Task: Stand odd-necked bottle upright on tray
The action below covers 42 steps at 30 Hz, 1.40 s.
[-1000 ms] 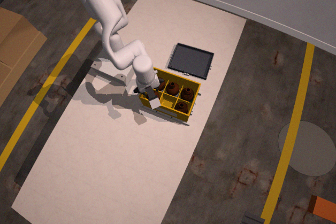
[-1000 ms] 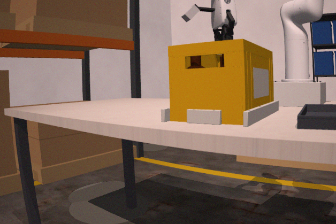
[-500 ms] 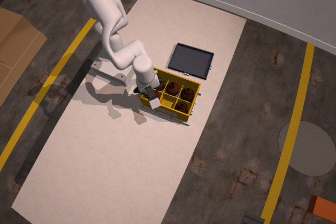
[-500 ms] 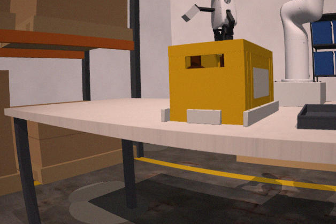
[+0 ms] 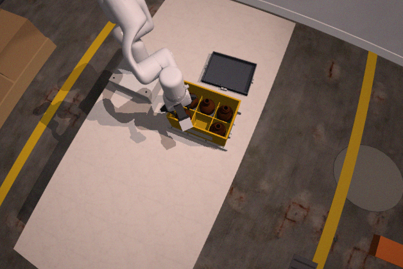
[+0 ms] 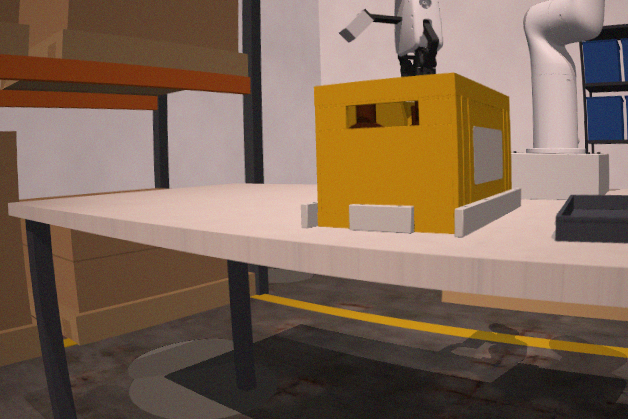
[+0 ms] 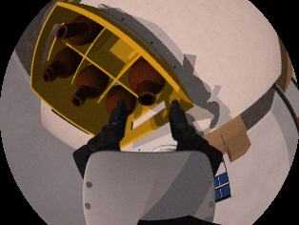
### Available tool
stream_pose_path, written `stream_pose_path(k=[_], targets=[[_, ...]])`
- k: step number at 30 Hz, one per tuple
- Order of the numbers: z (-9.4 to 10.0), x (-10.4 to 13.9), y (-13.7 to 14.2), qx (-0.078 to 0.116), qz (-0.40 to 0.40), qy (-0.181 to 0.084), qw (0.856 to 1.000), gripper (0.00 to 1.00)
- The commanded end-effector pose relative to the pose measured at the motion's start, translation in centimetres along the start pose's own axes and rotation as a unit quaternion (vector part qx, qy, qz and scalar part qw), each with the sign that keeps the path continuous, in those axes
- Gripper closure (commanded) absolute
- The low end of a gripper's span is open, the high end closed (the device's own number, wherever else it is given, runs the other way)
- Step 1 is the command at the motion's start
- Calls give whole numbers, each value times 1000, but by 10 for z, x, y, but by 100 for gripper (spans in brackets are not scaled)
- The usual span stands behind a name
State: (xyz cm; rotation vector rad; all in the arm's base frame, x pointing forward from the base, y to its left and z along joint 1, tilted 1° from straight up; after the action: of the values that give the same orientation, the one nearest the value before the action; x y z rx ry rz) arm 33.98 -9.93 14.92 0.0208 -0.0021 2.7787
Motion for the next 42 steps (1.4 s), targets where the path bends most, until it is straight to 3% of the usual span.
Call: stream_pose_path(k=[1,42], targets=[[-1,-1,0,0,0,2,1000,35],[-36,-1,0,0,0,2,1000,35]])
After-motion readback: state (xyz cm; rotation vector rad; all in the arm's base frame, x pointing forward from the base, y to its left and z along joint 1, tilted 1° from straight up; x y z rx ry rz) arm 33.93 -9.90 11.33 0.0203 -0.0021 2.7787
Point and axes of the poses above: the point where the finger pads meet when closed, its own z axis back along the fingers, its own y axis across the jaws, x = y × z, the point moved 4 cm from there along z, back along the fingers, and after that the axes turned 10 degrees about z, right-handed, at the moved point
